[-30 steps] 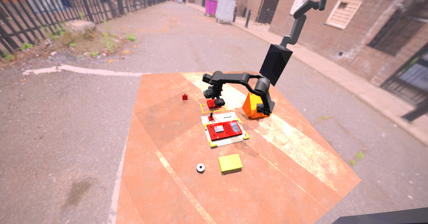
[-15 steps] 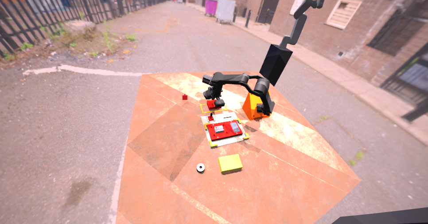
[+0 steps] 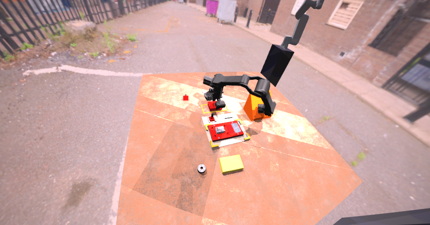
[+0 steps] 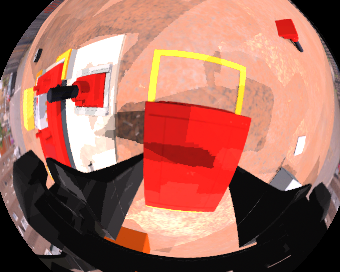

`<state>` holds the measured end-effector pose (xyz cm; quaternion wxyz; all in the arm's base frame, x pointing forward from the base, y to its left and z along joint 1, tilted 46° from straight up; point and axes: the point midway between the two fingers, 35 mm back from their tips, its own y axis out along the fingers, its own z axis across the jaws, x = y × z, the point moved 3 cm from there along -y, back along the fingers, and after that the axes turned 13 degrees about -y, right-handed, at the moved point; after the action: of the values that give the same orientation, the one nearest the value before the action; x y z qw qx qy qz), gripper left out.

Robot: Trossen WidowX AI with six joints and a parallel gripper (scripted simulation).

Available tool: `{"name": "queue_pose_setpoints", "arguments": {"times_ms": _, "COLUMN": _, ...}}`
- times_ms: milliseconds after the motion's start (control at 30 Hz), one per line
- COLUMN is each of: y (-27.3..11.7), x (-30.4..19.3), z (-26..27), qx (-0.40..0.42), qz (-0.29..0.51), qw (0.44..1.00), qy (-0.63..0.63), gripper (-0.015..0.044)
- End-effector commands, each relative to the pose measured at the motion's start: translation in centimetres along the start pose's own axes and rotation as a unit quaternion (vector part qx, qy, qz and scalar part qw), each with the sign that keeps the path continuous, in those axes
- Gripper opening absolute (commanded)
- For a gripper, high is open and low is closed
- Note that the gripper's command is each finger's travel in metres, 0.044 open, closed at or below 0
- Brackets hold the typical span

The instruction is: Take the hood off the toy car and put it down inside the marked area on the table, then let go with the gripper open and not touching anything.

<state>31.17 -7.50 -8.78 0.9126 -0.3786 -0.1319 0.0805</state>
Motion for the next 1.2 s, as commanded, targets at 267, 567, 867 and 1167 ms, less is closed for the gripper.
{"name": "queue_pose_setpoints", "arguments": {"times_ms": 267, "y": 0.7, "x": 0.0, "z": 0.1, "qx": 0.002, "qz": -0.002, "qw": 1.000, "qy": 0.003, "gripper": 0.0000}}
{"name": "queue_pose_setpoints", "arguments": {"times_ms": 567, "y": 0.6, "x": 0.0, "z": 0.0, "qx": 0.000, "qz": 0.000, "qw": 1.000, "qy": 0.000, "gripper": 0.0158}}
{"name": "queue_pose_setpoints", "arguments": {"times_ms": 867, "y": 0.6, "x": 0.0, "z": 0.0, "qx": 0.000, "qz": 0.000, "qw": 1.000, "qy": 0.000, "gripper": 0.0394}}
{"name": "queue_pose_setpoints", "arguments": {"times_ms": 1167, "y": -5.5, "x": 0.0, "z": -0.2, "qx": 0.002, "qz": -0.001, "qw": 1.000, "qy": 0.000, "gripper": 0.0440}}
